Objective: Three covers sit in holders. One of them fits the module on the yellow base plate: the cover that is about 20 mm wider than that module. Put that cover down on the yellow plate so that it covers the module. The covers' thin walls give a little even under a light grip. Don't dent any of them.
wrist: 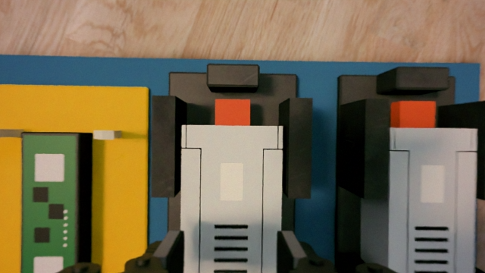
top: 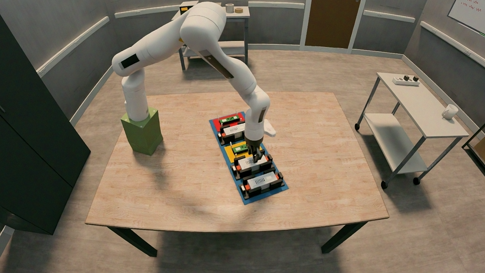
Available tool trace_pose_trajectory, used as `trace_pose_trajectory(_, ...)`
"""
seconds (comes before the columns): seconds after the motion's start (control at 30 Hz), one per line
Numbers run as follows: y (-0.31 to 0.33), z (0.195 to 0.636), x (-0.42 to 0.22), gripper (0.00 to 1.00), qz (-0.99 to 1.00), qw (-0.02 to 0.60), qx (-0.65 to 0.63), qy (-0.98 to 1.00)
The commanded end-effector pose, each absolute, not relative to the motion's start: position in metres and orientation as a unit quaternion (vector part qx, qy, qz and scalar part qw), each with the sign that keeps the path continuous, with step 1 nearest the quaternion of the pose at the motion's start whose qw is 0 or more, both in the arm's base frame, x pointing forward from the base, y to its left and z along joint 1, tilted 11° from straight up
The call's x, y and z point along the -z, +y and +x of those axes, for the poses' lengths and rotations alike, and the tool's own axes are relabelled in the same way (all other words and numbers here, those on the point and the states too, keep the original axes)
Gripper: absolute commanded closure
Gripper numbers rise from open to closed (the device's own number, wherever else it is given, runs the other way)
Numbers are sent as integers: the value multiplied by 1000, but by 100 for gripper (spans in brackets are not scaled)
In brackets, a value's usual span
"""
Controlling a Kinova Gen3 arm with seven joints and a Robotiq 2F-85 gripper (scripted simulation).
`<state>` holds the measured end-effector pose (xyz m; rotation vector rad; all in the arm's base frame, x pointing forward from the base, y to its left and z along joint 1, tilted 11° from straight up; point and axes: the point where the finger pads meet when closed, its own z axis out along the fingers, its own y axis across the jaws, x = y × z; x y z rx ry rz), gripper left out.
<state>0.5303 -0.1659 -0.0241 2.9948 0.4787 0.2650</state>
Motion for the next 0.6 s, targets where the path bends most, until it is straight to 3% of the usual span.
trace_pose_trajectory(0.0, -166, 530, 18, 100, 982, 49, -88, 157)
trace_pose_trajectory(0.57, -166, 530, 18, 99, 982, 49, -88, 157)
